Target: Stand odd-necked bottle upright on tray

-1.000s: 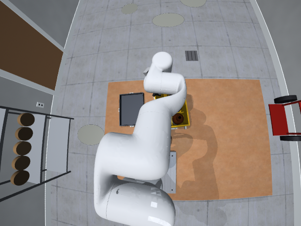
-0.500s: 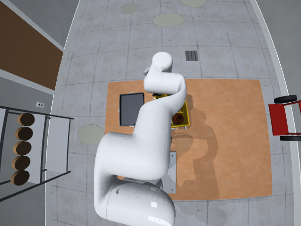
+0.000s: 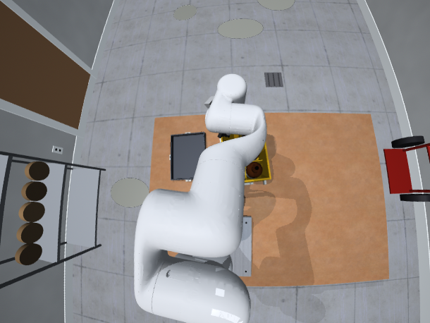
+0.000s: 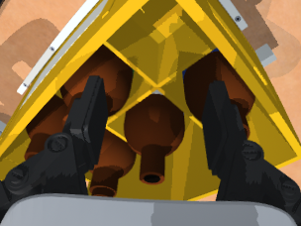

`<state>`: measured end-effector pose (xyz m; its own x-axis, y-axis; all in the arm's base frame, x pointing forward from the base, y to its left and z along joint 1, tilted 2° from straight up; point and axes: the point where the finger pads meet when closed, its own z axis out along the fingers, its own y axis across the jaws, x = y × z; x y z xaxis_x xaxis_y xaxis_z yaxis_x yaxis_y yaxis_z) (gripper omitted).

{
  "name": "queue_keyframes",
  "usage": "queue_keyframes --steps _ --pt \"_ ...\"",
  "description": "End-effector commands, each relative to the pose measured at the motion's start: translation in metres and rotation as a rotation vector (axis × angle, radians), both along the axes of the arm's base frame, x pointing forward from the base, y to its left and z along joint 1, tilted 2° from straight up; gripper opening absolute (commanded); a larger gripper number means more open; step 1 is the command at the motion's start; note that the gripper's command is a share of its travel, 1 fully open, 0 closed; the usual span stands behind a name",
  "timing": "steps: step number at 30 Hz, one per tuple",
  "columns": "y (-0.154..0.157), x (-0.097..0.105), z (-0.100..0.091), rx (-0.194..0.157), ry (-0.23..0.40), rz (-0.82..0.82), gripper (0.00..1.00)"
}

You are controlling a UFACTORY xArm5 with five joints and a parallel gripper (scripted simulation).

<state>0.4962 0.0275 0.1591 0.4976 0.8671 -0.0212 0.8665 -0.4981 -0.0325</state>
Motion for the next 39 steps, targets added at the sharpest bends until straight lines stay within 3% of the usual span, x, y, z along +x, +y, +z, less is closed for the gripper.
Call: queue_keyframes --steps 1,39 --pt "0.0001 0.0011 0.0017 0.0 -0.004 0.0 0.65" --pt "0.0003 0.001 -0.004 0.0 -0.004 0.0 0.65"
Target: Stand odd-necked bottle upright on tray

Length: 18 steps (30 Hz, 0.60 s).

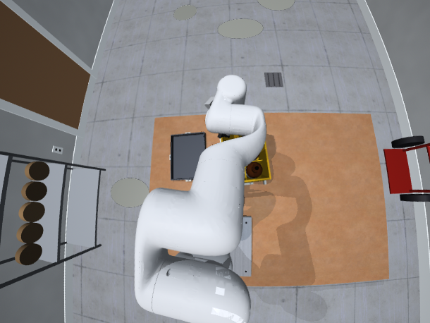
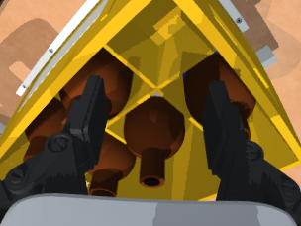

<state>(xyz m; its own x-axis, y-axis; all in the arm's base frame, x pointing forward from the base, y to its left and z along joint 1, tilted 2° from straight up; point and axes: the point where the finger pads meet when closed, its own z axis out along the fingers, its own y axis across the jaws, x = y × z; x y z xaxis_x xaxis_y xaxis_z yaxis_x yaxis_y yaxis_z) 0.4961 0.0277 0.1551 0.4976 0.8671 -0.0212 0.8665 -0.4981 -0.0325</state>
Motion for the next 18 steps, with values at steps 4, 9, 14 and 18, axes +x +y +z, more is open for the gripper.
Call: queue_keyframes --steps 4,9,14,18 --pt "0.0 0.001 -0.004 0.0 -0.004 0.0 0.65" --pt "0.0 0.001 -0.007 0.0 -0.004 0.0 0.65" --pt "0.0 0.001 -0.013 0.0 -0.004 0.0 0.65" --pt "0.0 0.0 -0.018 0.0 -0.004 0.0 0.65"
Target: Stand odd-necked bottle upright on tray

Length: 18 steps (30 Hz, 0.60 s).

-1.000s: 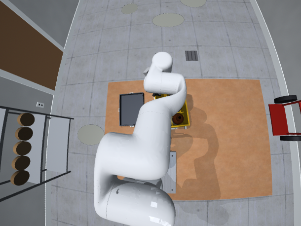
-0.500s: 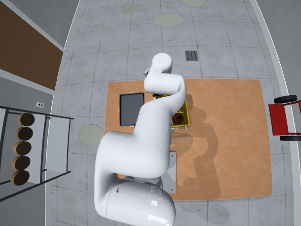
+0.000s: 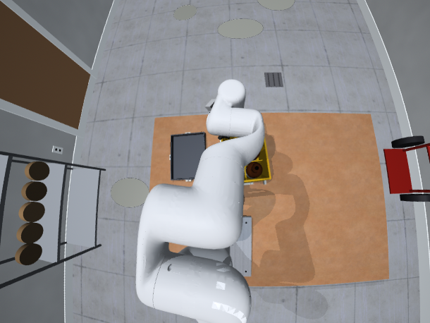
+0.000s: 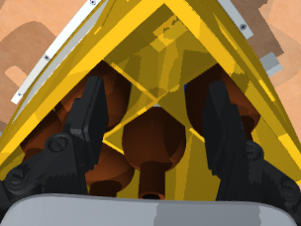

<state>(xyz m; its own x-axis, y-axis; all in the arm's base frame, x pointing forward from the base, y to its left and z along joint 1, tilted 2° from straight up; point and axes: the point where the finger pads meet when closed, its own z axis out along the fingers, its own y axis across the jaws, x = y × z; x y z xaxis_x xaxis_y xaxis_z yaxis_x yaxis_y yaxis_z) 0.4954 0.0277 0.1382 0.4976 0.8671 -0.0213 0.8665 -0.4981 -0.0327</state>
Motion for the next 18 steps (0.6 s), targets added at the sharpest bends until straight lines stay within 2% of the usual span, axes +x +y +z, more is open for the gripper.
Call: queue_keyframes --steps 1,18 --pt "0.0 0.001 -0.002 0.0 -0.004 0.0 0.65" --pt "0.0 0.001 -0.016 0.0 -0.004 0.0 0.65"
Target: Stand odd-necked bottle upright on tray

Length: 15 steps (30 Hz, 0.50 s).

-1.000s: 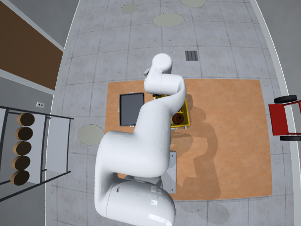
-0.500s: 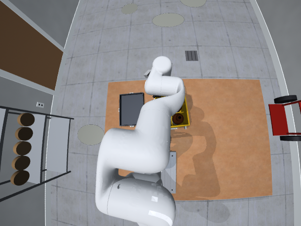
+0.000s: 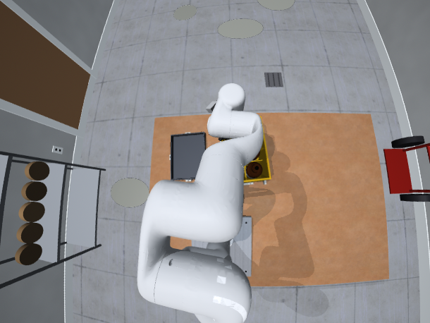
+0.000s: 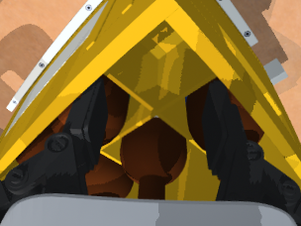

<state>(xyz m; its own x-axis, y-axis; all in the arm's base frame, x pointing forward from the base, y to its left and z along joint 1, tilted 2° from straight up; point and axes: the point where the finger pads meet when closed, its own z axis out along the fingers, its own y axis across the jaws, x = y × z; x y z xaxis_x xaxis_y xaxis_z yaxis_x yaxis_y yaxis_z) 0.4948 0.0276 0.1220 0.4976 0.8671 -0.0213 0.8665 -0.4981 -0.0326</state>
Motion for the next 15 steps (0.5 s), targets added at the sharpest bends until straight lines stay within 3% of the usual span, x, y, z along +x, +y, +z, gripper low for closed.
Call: queue_keyframes --steps 1,15 --pt "0.0001 0.0012 0.0 0.0 -0.004 0.0 0.65" --pt "0.0001 0.0012 -0.0014 0.0 -0.004 0.0 0.65"
